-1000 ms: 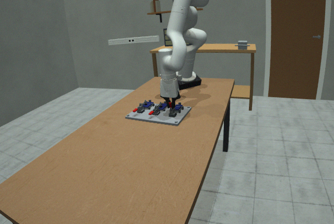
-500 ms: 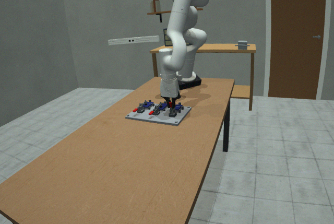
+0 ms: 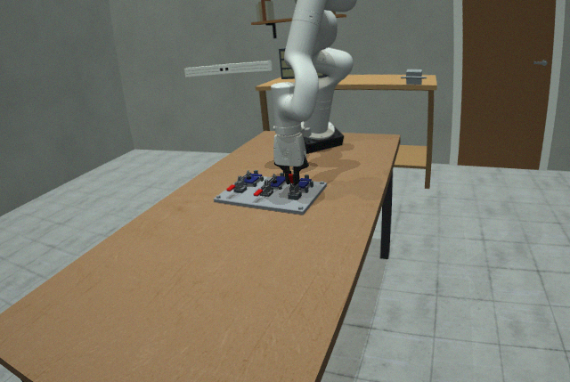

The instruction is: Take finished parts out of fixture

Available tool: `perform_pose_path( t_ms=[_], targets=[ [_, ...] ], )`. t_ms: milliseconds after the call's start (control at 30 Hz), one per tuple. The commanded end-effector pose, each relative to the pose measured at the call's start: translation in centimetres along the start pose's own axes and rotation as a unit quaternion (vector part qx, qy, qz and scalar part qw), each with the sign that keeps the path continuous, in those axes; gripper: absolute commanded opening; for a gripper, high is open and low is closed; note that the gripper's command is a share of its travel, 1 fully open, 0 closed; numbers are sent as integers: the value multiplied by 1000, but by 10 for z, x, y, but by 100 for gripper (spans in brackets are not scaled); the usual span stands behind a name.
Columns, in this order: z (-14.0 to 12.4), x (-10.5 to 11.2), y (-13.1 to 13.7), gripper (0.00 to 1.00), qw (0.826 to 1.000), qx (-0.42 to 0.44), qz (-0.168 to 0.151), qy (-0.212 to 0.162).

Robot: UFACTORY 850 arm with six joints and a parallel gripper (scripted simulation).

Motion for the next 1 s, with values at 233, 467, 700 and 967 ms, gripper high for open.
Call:
perform_pose_path(
  t_ms=[233,467,700,967],
  targets=[
    [-1,1,0,0,1000,0,0,-1],
    [0,1,0,0,1000,0,0,-1],
    [2,1,0,0,1000,0,0,-1],
    [4,0,0,0,1000,0,0,-1]
  ],
)
Point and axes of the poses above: the point where the finger pads meet when closed, its own x axis back along the fingers, its own y axis across the jaws, z = x × y, the point moved 8 cm from there along x, back along the fingers, and after that the axes turned 7 degrees about -x, right-handed, at the moved point
